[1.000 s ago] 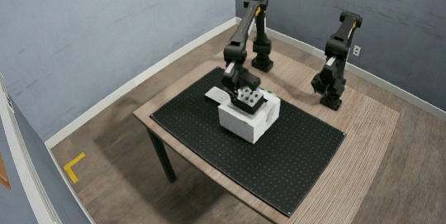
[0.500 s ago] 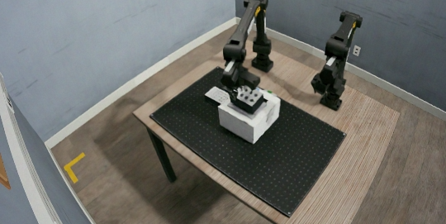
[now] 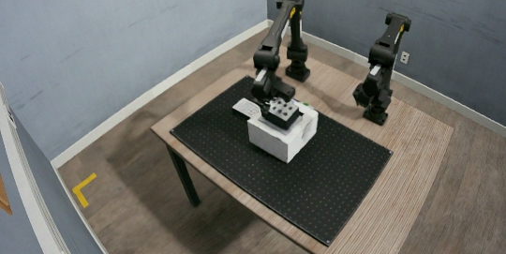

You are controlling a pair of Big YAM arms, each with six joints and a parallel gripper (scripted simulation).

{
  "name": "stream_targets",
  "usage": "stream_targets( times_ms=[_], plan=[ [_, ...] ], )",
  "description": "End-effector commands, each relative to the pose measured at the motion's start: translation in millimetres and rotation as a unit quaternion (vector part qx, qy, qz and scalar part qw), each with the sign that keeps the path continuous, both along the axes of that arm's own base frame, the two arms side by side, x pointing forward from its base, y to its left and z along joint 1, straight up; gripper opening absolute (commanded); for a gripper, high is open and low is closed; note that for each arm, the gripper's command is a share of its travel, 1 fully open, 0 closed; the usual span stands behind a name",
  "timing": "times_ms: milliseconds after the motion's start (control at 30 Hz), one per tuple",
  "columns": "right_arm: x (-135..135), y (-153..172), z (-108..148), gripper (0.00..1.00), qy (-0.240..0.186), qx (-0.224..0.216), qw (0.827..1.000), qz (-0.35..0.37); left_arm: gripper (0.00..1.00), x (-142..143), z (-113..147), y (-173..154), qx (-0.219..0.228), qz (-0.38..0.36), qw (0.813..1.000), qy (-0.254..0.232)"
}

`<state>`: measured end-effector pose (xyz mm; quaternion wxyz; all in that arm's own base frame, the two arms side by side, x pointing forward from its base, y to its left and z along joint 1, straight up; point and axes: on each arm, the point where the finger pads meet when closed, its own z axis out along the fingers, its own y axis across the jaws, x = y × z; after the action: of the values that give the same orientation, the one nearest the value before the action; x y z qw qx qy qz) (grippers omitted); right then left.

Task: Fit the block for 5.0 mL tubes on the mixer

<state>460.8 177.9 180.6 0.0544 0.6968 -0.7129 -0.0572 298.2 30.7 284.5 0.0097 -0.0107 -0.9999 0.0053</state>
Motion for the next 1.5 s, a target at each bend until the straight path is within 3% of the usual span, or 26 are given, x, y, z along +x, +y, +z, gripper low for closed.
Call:
stream_targets(
  times_ms=[0, 667, 1467],
  plan=[
    [20.4, 3.8, 39.4, 0.0, -0.043, 0.019, 0.999, -0.009, 1.0, 5.1, 15.1, 4.5, 0.003, 0.011, 1.0, -0.029],
    [9.3, -3.0, 12.3, 0.0, -0.025, 0.012, 1.0, -0.012, 1.0, 13.2, 32.0, 5.6, 0.006, 0.011, 0.999, -0.051],
    [15.1, 1.6, 35.1, 0.0, -0.034, 0.014, 0.999, -0.007, 1.0, 16.3, 36.7, 6.0, 0.007, 0.011, 0.998, -0.058]
  ],
)
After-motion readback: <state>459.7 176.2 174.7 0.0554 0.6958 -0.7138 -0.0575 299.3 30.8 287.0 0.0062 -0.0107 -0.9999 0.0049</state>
